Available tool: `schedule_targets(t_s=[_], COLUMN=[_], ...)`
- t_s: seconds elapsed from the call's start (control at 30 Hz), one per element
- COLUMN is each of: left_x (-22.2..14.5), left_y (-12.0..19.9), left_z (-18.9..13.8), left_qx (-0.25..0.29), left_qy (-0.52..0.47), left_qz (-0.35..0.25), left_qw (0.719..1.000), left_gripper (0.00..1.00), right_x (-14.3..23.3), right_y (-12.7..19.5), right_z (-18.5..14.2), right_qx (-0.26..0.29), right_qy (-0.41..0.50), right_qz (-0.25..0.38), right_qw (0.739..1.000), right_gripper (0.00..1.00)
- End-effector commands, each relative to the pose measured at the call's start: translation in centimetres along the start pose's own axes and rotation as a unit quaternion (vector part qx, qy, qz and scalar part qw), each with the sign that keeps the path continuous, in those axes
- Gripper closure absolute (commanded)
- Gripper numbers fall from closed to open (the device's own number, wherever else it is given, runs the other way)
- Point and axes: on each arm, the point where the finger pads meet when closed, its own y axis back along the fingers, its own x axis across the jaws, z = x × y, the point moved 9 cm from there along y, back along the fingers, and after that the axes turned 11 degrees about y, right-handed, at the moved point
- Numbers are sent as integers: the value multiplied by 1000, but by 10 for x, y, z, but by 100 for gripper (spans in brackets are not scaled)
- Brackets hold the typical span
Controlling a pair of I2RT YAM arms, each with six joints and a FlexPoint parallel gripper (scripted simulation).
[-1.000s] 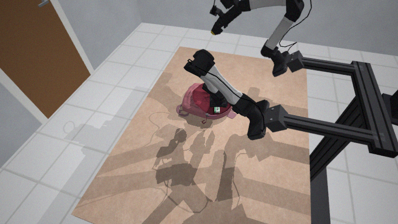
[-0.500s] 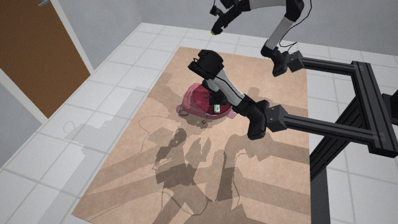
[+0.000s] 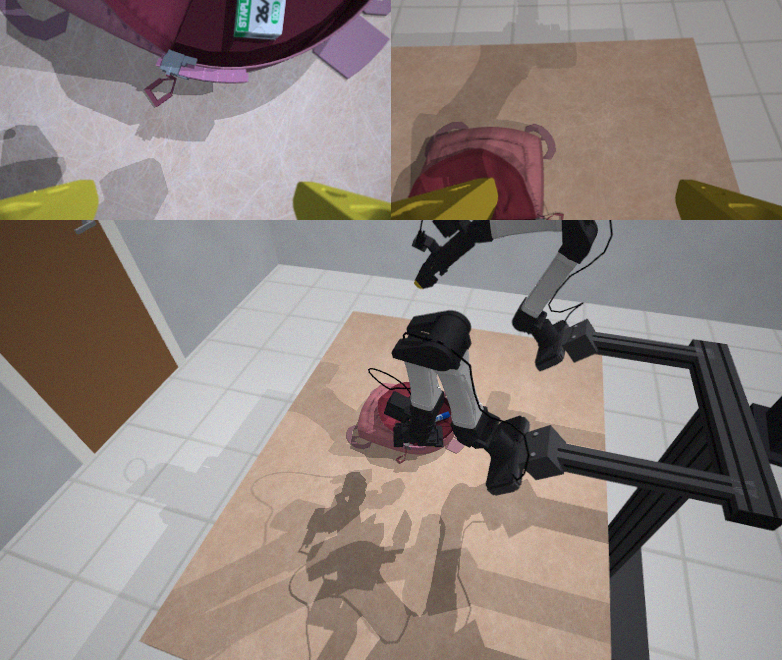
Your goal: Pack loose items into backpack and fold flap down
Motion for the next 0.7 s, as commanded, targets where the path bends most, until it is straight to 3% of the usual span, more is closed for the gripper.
schedule_targets(t_s=[0.0,0.17,0.4,0.67], left_x=[10,19,55,76], left_y=[8,13,25,26], left_z=[-12,-36,-30,-30], left_qx=[-26,-21,-74,-100], left_qy=[-25,-21,90,195], left_qz=[-32,-43,45,91], left_qw=[999,999,992,971], left_gripper=[10,10,10,10], right_x=[0,0,0,0], right_y=[3,3,3,3], right_z=[4,4,4,4], right_qx=[-9,-9,-9,-9], right_qy=[1,1,1,1], right_qz=[-1,-1,-1,-1], right_qw=[1000,1000,1000,1000], right_gripper=[10,10,10,10])
